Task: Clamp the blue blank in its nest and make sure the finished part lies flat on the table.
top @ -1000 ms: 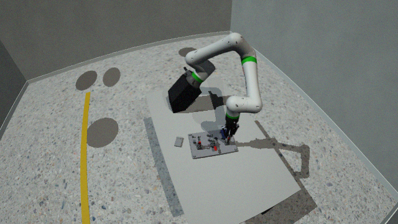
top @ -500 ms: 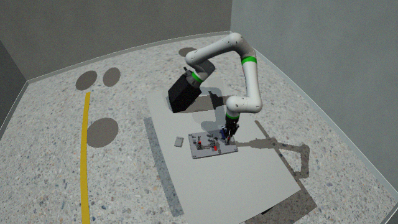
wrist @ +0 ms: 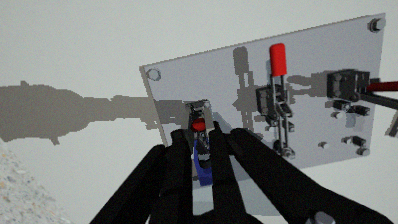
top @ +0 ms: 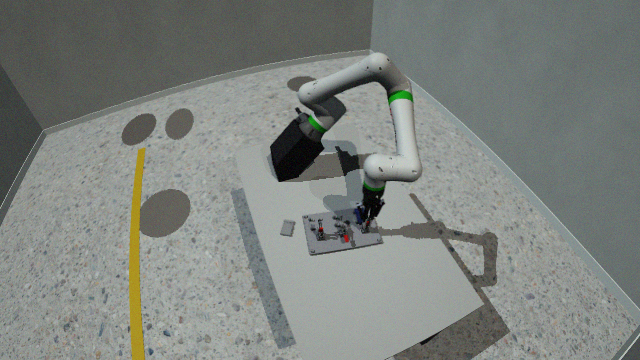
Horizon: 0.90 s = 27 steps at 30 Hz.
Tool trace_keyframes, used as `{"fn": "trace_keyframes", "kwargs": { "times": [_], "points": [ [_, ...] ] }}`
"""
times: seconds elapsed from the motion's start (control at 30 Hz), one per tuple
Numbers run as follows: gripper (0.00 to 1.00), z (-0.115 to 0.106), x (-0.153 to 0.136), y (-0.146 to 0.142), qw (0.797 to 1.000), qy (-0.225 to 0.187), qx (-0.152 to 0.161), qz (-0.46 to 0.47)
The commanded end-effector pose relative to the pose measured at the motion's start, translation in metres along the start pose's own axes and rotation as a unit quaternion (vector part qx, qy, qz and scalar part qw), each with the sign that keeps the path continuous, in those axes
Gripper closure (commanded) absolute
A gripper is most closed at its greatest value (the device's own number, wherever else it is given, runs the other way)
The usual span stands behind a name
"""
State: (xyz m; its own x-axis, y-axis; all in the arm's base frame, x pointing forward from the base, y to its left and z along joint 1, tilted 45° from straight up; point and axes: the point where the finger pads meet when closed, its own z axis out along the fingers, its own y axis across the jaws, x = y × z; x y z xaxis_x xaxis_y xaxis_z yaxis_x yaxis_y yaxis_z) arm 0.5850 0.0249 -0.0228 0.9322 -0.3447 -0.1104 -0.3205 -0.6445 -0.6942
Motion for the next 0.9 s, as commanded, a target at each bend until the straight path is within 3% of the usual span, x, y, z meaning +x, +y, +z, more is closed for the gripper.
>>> {"fn": "trace_keyframes", "kwargs": {
  "times": [0.0, 0.87],
  "points": [
    [1.0, -0.0002, 0.0006, 0.0001, 1.0, 0.0, 0.0, 0.0],
    [1.0, -0.0003, 0.0079, 0.0001, 1.0, 0.0, 0.0, 0.0]
  ]
}}
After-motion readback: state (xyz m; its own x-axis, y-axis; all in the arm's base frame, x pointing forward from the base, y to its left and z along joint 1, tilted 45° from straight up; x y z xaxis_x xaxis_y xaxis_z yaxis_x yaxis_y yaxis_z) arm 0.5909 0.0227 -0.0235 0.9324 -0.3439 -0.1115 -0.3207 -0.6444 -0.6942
